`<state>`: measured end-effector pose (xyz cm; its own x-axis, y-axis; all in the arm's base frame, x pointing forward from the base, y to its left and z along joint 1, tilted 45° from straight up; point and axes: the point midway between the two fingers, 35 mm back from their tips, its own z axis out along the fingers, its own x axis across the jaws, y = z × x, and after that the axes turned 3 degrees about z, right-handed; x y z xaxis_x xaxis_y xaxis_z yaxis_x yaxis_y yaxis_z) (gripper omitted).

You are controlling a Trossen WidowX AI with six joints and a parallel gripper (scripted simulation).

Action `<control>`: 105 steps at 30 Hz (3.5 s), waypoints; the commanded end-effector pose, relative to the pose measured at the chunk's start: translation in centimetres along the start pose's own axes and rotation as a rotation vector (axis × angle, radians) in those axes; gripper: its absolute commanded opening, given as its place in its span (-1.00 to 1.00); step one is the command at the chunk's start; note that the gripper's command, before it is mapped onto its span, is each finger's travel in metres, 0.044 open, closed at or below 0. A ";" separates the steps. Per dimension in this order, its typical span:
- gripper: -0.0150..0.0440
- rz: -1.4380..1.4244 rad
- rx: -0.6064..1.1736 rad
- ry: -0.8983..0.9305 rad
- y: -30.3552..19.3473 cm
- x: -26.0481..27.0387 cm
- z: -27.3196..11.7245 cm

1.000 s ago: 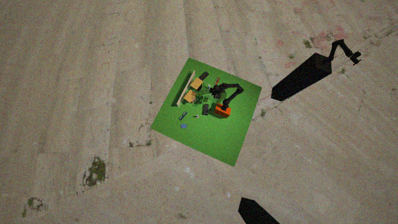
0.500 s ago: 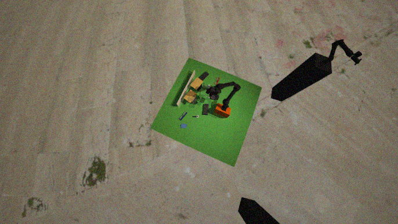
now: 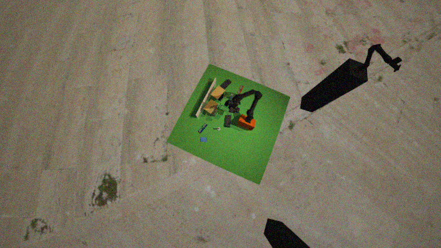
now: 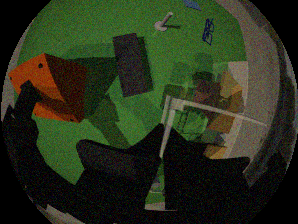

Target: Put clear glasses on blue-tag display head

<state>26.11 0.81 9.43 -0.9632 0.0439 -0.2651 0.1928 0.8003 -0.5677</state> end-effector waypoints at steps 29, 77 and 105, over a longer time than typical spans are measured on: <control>-0.49 0.157 0.146 0.212 8.5 0.8 7.2; -0.49 0.191 0.212 0.251 9.9 2.7 12.9; -0.49 0.191 0.213 0.251 9.3 3.0 14.4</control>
<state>27.67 -0.09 -7.92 -0.9150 0.3516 -0.1978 0.3868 0.6250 -0.6781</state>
